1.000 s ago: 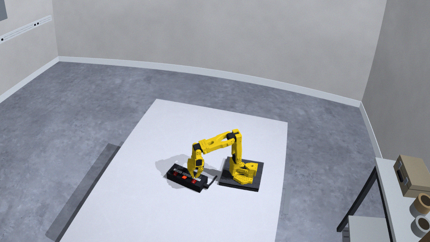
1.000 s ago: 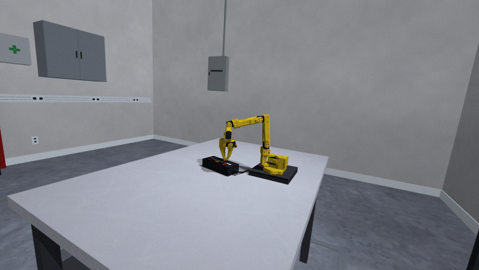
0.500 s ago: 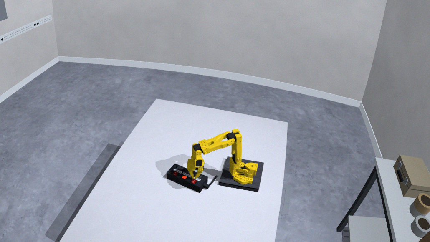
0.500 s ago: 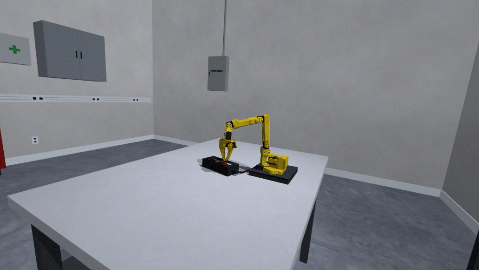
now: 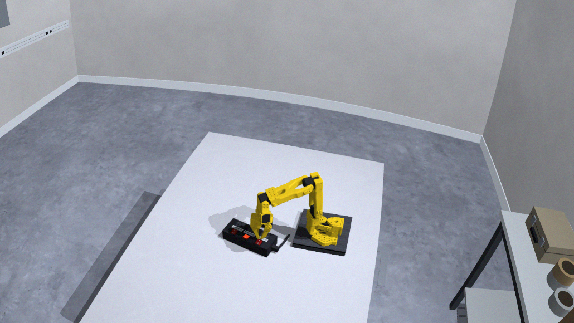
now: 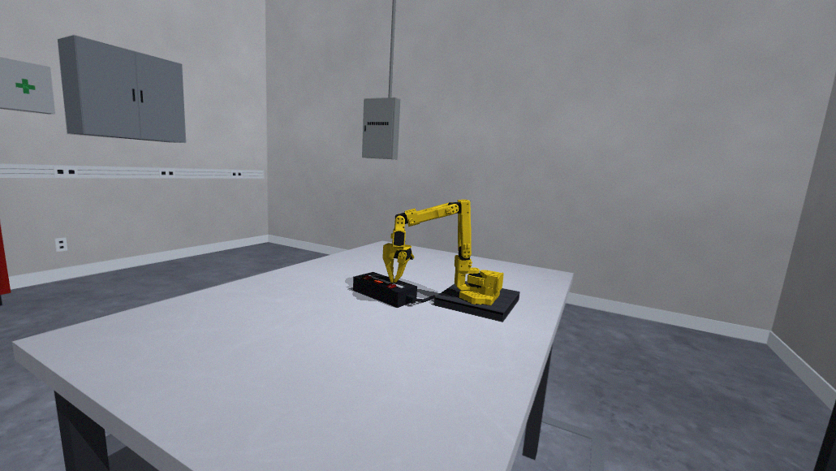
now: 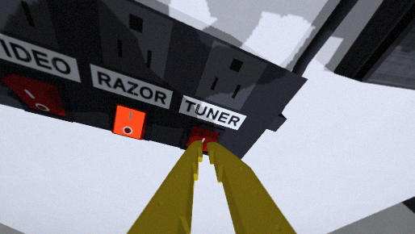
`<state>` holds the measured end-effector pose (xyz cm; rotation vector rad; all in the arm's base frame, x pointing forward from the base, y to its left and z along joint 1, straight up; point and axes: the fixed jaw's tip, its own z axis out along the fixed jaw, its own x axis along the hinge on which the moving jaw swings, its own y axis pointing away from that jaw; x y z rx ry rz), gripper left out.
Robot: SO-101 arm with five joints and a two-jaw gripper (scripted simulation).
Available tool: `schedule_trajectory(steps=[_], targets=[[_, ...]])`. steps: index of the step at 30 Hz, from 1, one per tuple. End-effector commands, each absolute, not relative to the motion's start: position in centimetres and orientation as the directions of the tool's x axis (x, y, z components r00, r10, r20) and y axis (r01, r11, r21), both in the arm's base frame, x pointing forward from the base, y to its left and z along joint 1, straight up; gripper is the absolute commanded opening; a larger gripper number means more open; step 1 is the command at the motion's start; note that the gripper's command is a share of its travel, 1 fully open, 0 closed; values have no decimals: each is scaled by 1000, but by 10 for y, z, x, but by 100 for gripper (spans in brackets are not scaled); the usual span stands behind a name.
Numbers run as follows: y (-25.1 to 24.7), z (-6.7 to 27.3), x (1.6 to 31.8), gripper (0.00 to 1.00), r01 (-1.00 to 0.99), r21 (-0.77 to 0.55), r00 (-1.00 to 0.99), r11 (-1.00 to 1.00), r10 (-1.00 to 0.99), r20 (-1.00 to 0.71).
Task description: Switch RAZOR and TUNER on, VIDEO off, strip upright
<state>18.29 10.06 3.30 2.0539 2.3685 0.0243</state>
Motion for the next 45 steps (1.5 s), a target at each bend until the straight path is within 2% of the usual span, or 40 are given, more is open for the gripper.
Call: schedule_trajectory(steps=[1, 45], targets=[[101, 30, 180, 0, 988, 5, -155, 155, 988, 2], [95, 13, 174, 0, 989, 5, -148, 148, 989, 2]])
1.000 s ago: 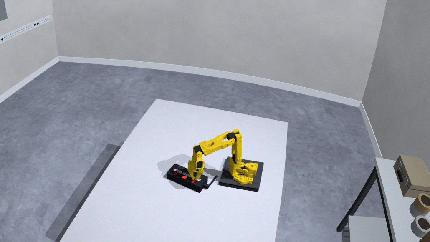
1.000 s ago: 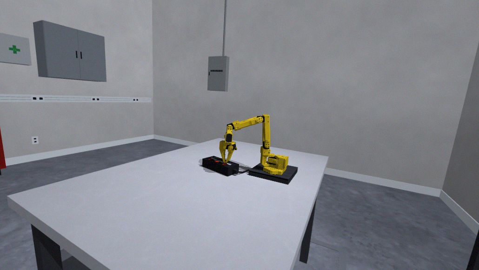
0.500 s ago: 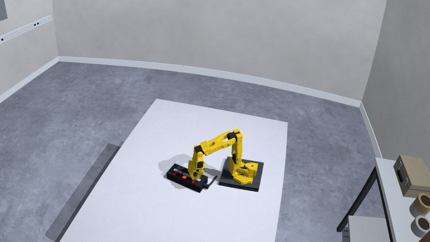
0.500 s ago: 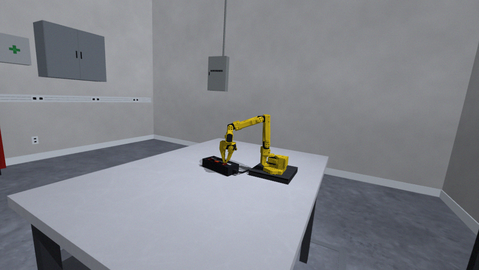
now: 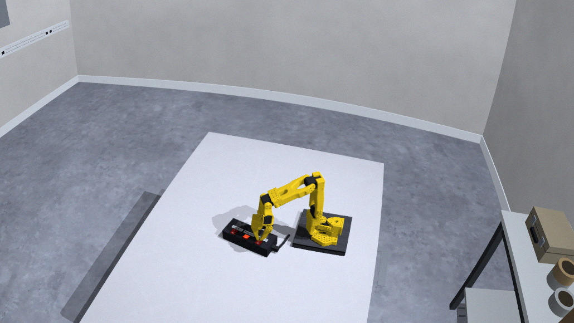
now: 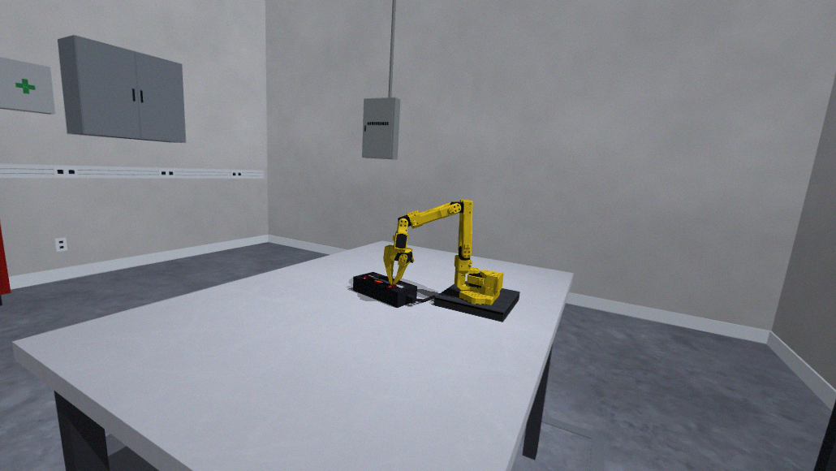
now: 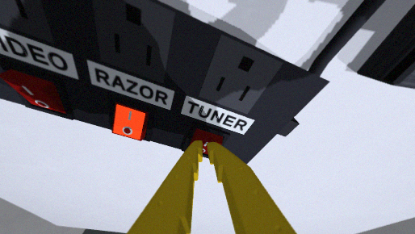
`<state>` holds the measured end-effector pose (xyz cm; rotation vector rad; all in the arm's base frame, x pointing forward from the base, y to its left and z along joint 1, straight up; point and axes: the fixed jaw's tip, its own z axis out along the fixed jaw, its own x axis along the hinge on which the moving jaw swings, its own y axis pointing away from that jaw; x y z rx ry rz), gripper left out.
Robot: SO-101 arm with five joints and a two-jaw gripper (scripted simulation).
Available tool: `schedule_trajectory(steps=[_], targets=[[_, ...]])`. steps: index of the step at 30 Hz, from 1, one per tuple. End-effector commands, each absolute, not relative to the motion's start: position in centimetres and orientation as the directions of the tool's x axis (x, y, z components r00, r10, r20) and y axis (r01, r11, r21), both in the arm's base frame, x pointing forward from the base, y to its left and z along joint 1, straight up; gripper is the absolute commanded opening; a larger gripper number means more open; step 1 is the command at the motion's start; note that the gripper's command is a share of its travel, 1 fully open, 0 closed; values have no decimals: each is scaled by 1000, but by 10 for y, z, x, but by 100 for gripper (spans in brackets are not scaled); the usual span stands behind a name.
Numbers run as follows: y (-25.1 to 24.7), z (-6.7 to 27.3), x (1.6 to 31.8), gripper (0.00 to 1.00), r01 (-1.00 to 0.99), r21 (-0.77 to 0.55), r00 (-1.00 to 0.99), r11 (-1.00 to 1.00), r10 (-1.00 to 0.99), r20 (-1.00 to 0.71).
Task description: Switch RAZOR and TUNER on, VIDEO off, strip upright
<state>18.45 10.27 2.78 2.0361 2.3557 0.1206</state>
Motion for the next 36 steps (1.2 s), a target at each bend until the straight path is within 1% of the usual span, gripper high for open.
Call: schedule_trajectory(steps=[1, 36], targets=[[95, 13, 173, 0, 989, 5, -147, 147, 989, 2], [89, 4, 167, 0, 991, 5, -136, 136, 991, 2]])
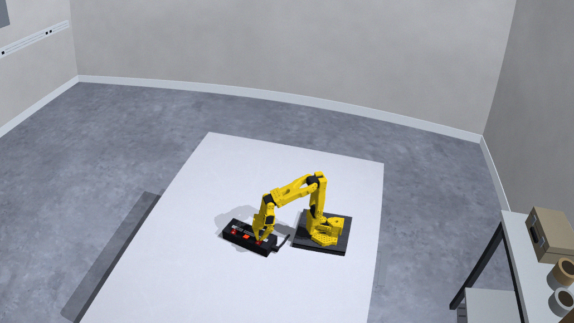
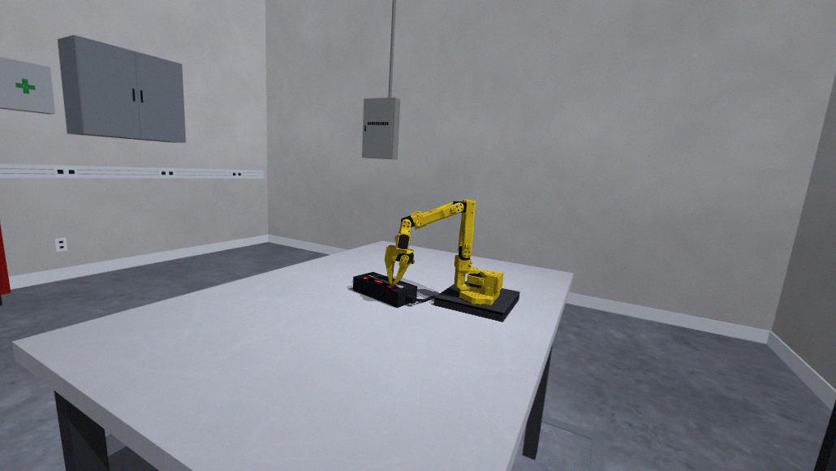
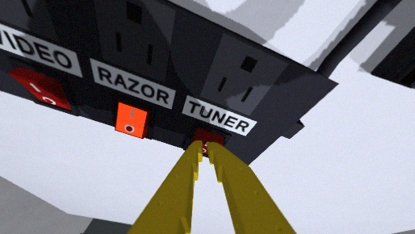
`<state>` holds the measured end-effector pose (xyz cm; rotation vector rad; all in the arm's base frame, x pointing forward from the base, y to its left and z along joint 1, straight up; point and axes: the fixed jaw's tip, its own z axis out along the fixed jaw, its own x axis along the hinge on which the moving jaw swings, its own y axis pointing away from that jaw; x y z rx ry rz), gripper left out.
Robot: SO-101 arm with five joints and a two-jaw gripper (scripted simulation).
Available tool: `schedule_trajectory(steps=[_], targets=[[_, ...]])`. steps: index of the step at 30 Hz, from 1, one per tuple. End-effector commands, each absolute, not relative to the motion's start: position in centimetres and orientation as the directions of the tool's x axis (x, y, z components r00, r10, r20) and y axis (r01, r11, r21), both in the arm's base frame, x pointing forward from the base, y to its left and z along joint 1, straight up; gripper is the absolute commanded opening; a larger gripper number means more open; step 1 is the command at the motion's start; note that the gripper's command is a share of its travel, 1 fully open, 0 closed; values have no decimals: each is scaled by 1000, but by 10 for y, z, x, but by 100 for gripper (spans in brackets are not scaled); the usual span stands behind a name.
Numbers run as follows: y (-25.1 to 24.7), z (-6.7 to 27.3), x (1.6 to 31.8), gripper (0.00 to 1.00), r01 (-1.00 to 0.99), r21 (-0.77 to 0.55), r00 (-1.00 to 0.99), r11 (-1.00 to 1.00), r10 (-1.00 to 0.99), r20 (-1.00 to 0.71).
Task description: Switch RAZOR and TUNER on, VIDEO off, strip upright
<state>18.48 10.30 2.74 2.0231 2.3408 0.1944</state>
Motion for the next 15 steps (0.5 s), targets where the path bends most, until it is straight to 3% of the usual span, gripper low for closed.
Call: schedule_trajectory(steps=[1, 15], targets=[[89, 4, 167, 0, 991, 5, -136, 136, 991, 2], [87, 1, 165, 0, 991, 5, -131, 131, 991, 2]])
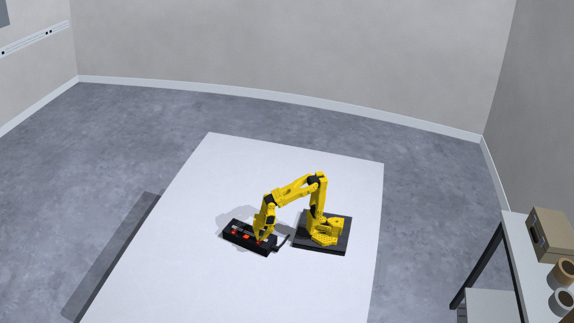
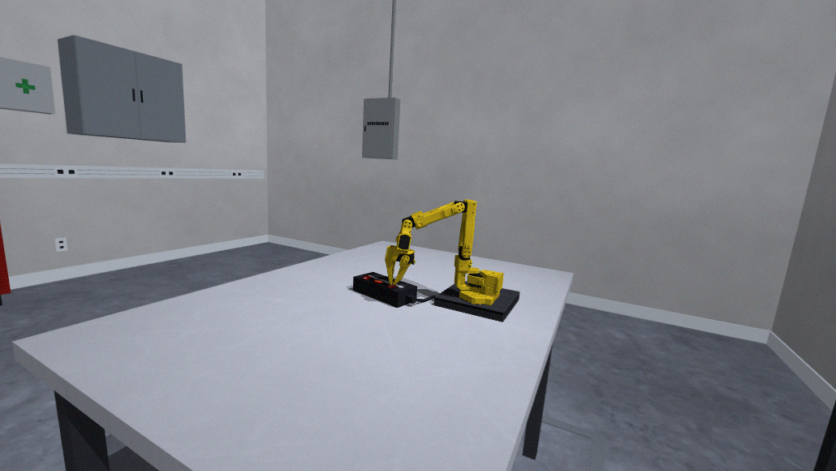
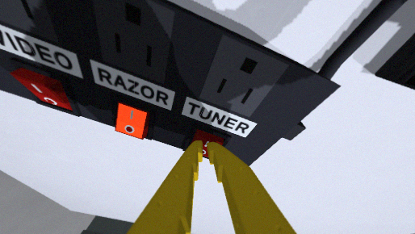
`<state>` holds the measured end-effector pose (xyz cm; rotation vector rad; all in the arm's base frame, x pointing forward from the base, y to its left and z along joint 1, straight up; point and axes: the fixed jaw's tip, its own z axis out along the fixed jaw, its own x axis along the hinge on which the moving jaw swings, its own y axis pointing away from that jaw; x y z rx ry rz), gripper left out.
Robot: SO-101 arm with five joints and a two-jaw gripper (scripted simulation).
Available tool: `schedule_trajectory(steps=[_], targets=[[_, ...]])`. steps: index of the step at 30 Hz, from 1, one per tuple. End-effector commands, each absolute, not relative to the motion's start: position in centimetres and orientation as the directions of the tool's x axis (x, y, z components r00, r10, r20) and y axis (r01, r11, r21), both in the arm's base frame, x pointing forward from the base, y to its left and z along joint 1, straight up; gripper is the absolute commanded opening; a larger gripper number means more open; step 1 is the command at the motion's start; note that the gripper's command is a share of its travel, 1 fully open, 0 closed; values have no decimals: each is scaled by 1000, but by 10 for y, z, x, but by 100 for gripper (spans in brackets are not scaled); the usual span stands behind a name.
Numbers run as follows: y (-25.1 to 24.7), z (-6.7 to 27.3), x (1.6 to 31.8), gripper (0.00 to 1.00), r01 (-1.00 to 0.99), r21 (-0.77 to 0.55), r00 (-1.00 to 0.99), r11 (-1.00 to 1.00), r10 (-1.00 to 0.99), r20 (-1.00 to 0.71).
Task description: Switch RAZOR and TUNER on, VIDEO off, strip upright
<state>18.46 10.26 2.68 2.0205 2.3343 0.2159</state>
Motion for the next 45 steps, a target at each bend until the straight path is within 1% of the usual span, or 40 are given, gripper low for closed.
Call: schedule_trajectory(steps=[1, 13, 33, 45], targets=[[87, 1, 165, 0, 991, 5, -131, 131, 991, 2], [88, 2, 166, 0, 991, 5, -131, 131, 991, 2], [100, 36, 179, 0, 988, 5, -154, 154, 988, 2], [101, 38, 179, 0, 988, 5, -155, 155, 988, 2]])
